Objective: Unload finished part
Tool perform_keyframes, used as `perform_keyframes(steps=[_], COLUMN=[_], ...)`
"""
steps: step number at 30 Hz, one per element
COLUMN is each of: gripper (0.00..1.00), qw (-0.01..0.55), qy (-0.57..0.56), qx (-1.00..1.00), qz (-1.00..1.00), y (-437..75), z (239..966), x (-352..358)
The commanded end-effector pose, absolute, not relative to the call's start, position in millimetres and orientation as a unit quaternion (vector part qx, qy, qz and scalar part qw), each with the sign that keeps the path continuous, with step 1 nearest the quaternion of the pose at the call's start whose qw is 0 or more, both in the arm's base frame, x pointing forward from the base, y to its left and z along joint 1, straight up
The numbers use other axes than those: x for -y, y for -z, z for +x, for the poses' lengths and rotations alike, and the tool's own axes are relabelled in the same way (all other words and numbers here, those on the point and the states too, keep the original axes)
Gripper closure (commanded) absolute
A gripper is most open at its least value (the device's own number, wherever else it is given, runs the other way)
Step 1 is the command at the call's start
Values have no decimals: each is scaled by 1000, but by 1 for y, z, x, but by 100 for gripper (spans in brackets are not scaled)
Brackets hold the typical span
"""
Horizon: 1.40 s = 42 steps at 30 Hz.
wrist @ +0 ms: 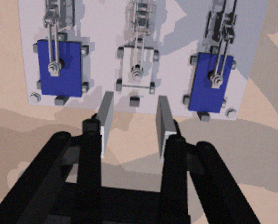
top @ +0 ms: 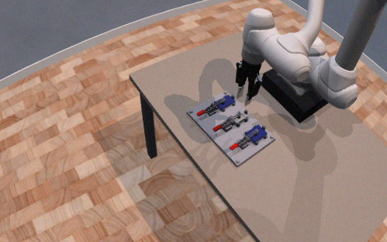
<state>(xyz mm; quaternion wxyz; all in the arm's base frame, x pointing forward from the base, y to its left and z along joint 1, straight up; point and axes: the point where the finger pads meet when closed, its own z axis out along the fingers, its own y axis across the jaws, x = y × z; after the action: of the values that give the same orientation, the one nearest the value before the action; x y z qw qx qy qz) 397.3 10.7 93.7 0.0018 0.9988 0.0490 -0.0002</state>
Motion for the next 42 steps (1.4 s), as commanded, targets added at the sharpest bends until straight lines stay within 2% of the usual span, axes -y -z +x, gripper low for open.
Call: perform_keyframes(steps=[1,19,42], gripper=[72,72,72], qw=[2,2,2], qy=[0,0,0], qx=[-49,-49,-49], qz=[999,999,999], y=[-82,-70,-70], z=[398,407,519], x=[-11,-11,-23])
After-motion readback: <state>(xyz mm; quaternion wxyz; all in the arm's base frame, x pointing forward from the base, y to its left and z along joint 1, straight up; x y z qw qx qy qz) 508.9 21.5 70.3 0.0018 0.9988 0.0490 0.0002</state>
